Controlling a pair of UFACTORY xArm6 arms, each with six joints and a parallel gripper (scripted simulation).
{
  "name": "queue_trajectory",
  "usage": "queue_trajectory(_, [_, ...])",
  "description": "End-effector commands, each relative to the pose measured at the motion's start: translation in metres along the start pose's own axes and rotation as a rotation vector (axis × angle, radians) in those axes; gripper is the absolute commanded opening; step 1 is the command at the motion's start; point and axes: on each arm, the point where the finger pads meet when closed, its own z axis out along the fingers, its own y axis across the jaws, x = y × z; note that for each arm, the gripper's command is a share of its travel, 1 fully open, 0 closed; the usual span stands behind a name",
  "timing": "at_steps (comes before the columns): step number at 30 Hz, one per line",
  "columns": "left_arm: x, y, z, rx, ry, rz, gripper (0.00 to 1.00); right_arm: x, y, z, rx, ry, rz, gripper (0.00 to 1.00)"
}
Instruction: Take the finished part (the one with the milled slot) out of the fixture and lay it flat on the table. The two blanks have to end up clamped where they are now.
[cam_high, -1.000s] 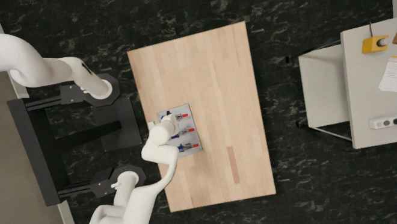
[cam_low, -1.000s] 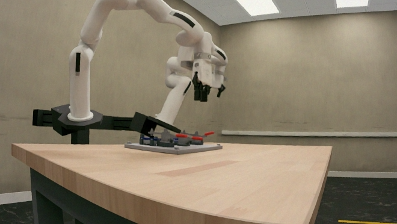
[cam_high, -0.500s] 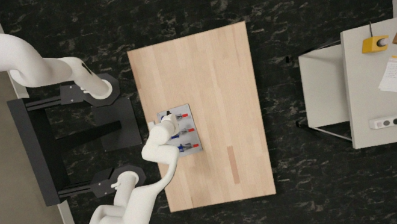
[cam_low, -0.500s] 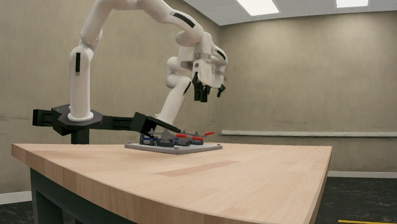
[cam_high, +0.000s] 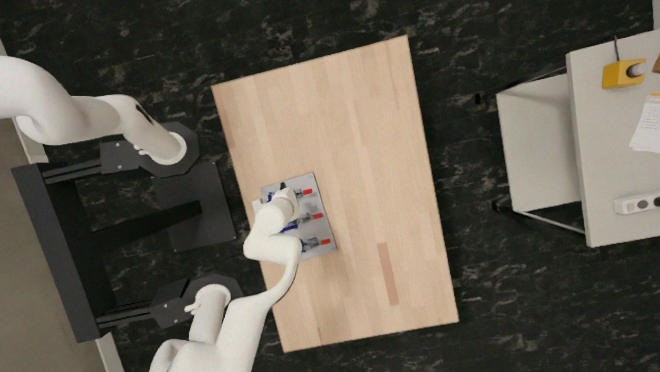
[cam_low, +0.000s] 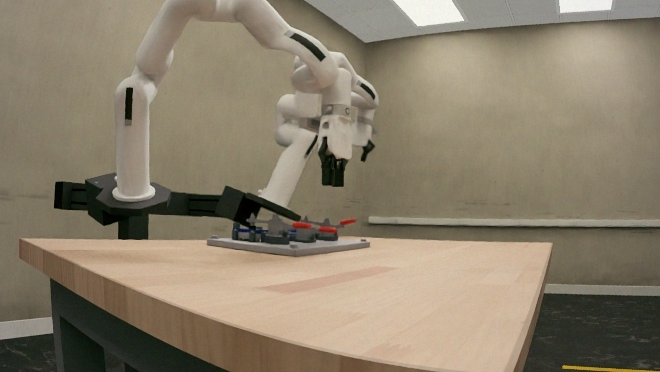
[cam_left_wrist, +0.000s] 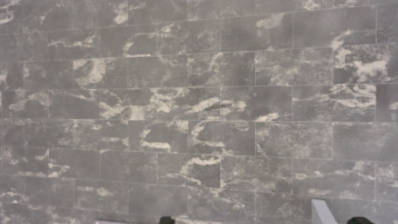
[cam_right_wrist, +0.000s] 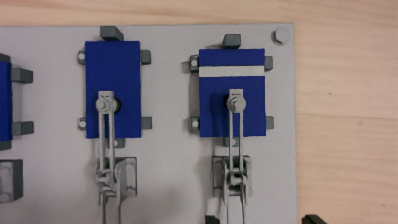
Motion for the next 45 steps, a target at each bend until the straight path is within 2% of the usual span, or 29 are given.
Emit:
queue_trajectory(1, [0.001,0.000,-0.001,0.000,0.004,0.000,1.00,-0.002,0.001,0.011,-0.004,-0.005,0.001,0.48])
queue_trajectory(14, [0.001,0.000,-0.001,0.000,0.004,0.000,1.00,-0.004,0.001,0.013,-0.004,-0.005,0.001,0.48])
queue_trajectory(35, [0.001,0.000,-0.001,0.000,0.004,0.000,1.00,-0.039,0.001,0.013,-0.004,-0.005,0.001,0.48])
queue_trajectory(45, [0.001,0.000,-0.001,0.000,0.004,0.000,1.00,-0.045,0.001,0.013,-0.004,-0.005,0.001,0.48])
